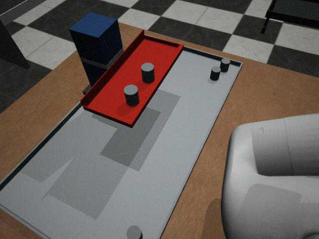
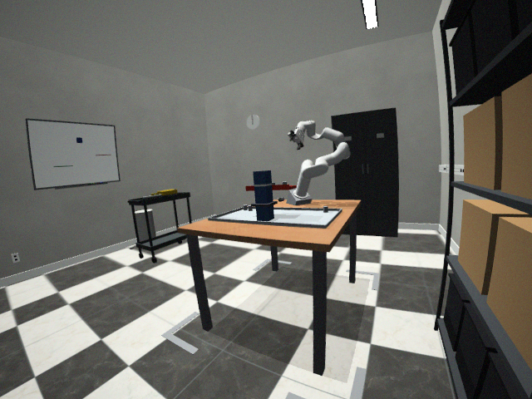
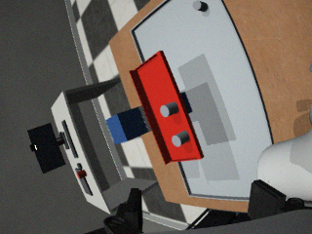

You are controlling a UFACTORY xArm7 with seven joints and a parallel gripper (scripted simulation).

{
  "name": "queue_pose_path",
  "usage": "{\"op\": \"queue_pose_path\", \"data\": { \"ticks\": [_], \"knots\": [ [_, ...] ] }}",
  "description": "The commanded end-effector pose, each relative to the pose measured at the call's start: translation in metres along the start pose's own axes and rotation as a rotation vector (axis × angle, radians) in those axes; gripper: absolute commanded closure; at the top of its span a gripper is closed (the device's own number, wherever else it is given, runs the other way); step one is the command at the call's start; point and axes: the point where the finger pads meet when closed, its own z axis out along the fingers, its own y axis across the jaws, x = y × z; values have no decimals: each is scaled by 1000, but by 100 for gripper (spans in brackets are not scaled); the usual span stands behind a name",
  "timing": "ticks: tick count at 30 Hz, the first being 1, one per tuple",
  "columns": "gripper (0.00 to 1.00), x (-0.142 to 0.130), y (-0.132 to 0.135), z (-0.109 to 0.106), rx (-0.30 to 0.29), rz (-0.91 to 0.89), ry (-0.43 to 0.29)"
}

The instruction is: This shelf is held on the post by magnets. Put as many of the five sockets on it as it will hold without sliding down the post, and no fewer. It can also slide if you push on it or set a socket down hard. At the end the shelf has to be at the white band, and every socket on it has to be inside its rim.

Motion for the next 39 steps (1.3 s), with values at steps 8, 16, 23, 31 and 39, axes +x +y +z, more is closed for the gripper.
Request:
{"op": "queue_pose_path", "data": {
  "ticks": [8, 16, 23, 31, 39],
  "knots": [
    [0, 0, -1, 0, 0, -1, 2],
    [0, 0, -1, 0, 0, -1, 2],
    [0, 2, -2, 2, -12, -1, 5],
    [0, 37, -23, 72, -294, -48, 79],
    [0, 62, -20, 145, -579, -159, 130]
  ]
}}
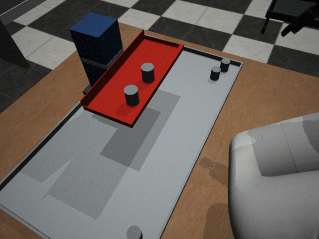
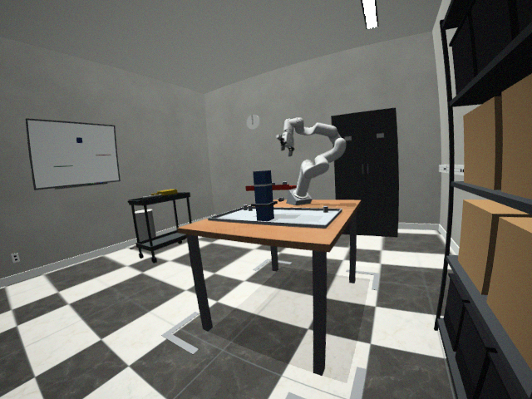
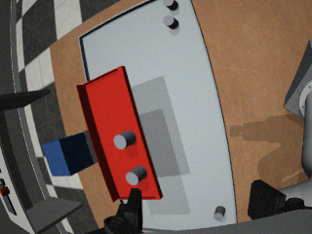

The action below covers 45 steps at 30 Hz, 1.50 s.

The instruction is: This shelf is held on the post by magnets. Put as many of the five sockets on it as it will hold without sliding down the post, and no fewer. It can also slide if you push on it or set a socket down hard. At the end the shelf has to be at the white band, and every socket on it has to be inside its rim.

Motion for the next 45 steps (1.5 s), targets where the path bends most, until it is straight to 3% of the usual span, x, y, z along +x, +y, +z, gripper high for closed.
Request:
{"op": "queue_pose_path", "data": {
  "ticks": [1, 2, 3, 5, 6, 8, 9, 10, 13, 22, 23, 28, 32, 33, 34, 36, 37, 39, 40, 42, 43, 45],
  "knots": [
    [0, 18, -24, 49, -186, -70, 48],
    [0, 18, -24, 49, -186, -70, 48],
    [0, 22, -28, 73, -271, -117, 64],
    [0, 22, -28, 73, -271, -117, 64],
    [0, 24, -30, 94, -342, -161, 75],
    [0, 24, -30, 94, -342, -161, 75],
    [0, 25, -30, 110, -398, -200, 83],
    [0, 25, -30, 110, -398, -200, 83],
    [0, 25, -30, 132, -469, -254, 92],
    [0, 25, -29, 132, -471, -255, 92],
    [39, 25, -30, 132, -471, -255, 92],
    [39, 34, -35, 133, -464, -256, 82],
    [39, 81, -55, 135, -436, -257, 49],
    [39, 81, -55, 135, -436, -257, 49],
    [39, 101, -59, 136, -429, -257, 43],
    [39, 101, -59, 136, -429, -257, 43],
    [39, 123, -62, 137, -423, -256, 41],
    [39, 123, -62, 137, -423, -256, 41],
    [39, 147, -64, 138, -419, -254, 41],
    [39, 147, -64, 138, -419, -254, 41],
    [39, 173, -63, 140, -419, -253, 45],
    [39, 173, -63, 140, -419, -253, 45]
  ]
}}
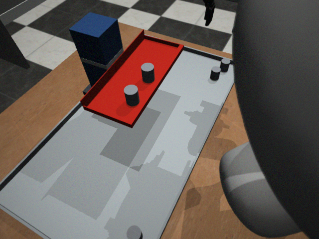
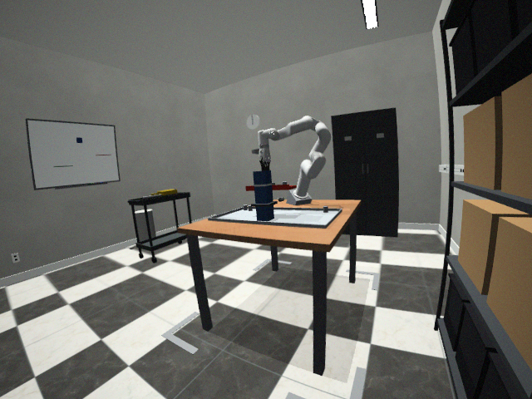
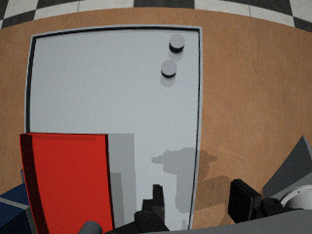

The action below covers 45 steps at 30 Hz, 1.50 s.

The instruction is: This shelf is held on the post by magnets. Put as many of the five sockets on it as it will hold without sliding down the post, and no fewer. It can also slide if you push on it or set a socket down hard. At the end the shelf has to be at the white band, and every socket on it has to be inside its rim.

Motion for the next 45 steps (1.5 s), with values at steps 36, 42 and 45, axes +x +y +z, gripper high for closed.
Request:
{"op": "queue_pose_path", "data": {
  "ticks": [36, 42, 45],
  "knots": [
    [39, 153, 54, 44, -49, 0, 25],
    [39, 153, 40, 78, -49, 0, 25],
    [39, 154, 30, 102, -49, 0, 25]
  ]
}}
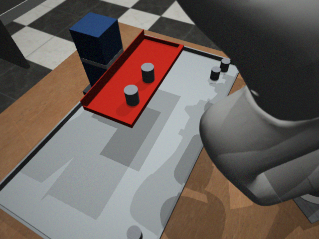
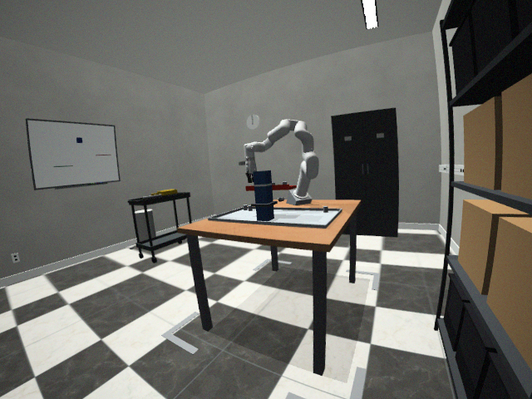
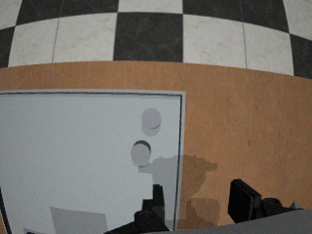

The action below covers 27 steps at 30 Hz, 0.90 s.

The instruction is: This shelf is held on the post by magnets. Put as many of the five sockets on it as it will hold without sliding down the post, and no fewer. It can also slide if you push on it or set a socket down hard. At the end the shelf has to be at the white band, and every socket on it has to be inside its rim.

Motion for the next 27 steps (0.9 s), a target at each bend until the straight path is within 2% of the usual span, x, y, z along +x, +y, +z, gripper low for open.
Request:
{"op": "queue_pose_path", "data": {
  "ticks": [1, 3, 9, 13, 17, 27],
  "knots": [
    [39, 3, -20, 38, 2, -1, 6],
    [39, 3, -20, 38, 2, -1, 6],
    [39, 3, -42, 86, 2, -1, 6],
    [39, 3, -51, 106, 2, -1, 6],
    [39, 3, -55, 113, 2, -1, 6],
    [39, 3, -55, 113, 2, -1, 6]
  ]
}}
